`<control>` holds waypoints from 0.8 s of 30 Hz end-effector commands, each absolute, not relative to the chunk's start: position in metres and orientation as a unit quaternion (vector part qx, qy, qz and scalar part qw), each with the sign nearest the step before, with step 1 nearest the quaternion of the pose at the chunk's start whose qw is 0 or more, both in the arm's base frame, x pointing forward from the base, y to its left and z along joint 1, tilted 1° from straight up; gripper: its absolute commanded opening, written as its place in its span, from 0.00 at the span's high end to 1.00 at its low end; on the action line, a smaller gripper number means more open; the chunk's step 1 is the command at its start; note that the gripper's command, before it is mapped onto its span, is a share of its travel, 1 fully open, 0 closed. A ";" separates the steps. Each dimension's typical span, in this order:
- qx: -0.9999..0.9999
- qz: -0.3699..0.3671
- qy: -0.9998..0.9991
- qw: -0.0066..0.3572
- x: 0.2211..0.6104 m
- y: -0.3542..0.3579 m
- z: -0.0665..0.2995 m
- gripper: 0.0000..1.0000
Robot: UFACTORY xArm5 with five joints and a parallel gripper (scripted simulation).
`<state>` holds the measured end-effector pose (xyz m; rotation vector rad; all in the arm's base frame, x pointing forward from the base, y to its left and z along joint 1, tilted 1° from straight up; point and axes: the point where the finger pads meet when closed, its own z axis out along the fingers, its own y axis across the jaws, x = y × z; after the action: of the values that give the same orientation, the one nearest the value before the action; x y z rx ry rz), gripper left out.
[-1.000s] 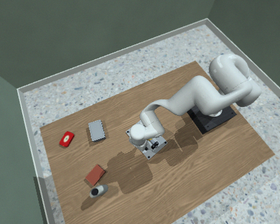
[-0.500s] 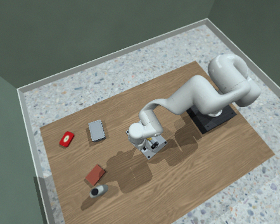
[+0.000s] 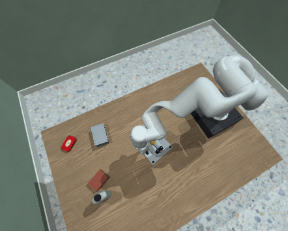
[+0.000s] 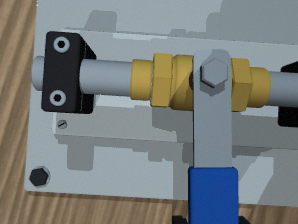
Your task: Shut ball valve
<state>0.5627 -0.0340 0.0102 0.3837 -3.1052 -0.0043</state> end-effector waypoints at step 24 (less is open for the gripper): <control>0.076 -0.001 -0.997 0.005 0.566 -0.043 0.012 1.00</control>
<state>0.5640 -0.0404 0.0101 0.2451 -3.1176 -0.0042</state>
